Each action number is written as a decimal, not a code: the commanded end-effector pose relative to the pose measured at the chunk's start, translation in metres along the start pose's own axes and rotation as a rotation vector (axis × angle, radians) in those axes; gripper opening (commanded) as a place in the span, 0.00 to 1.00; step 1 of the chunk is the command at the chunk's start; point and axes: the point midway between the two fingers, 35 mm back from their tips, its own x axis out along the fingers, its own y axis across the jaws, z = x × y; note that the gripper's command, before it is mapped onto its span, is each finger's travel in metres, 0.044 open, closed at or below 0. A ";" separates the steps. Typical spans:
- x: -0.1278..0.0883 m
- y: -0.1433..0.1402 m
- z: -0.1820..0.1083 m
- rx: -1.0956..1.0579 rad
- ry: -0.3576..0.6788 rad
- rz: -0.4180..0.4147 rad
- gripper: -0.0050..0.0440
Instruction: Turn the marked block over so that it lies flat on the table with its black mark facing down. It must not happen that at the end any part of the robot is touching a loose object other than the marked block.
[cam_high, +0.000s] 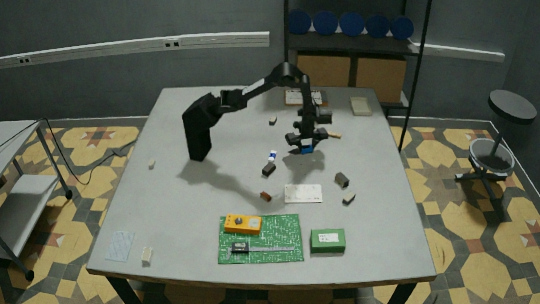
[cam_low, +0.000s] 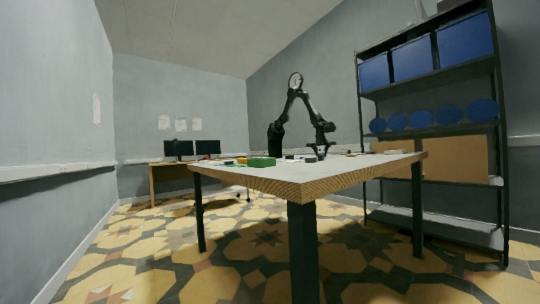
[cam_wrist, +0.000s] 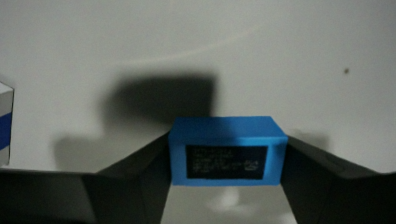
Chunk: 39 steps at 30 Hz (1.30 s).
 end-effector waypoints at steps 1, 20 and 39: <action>-0.011 -0.006 -0.004 0.013 0.009 -0.024 0.00; -0.024 -0.004 -0.003 0.009 0.007 -0.016 0.00; -0.019 -0.004 0.002 0.000 -0.241 -0.010 0.00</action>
